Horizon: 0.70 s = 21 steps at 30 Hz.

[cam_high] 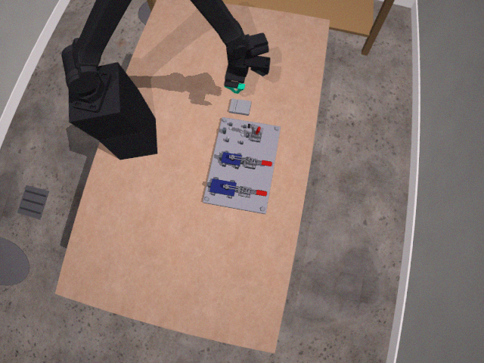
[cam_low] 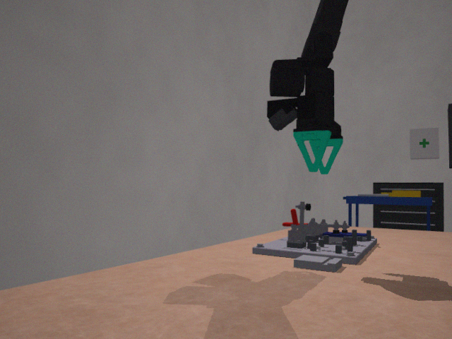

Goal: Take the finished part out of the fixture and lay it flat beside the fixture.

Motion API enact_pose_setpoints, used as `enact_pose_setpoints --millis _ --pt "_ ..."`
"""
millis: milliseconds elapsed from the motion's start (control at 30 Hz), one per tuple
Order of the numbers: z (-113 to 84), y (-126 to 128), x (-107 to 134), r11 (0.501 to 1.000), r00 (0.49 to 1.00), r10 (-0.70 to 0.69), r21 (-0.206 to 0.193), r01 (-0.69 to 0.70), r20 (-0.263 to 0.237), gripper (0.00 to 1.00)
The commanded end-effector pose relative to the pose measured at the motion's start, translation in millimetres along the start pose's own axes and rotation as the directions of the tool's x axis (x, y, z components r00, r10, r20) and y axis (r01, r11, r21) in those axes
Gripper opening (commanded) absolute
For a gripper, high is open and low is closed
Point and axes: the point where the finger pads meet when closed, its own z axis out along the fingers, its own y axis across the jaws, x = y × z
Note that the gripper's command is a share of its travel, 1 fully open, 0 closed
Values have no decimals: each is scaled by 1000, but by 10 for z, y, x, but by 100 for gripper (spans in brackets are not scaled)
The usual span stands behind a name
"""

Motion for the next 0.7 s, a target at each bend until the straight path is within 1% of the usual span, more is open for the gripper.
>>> enact_pose_setpoints --millis 0,167,300,333,467,500,667 --pt "-195 52 31 1000 1000 -5 -2 5 0 85" --pt "-304 48 31 1000 1000 -7 -2 7 0 85" --pt "-325 32 23 1000 1000 -3 -2 3 -1 85" --pt "-163 -25 156 1000 999 -10 20 11 -37 85" --pt "-182 -18 154 1000 999 -11 19 11 -35 85" --pt "-194 4 116 1000 1000 -10 15 10 -28 85" --pt "-187 25 82 1000 1000 -9 11 9 -22 85"
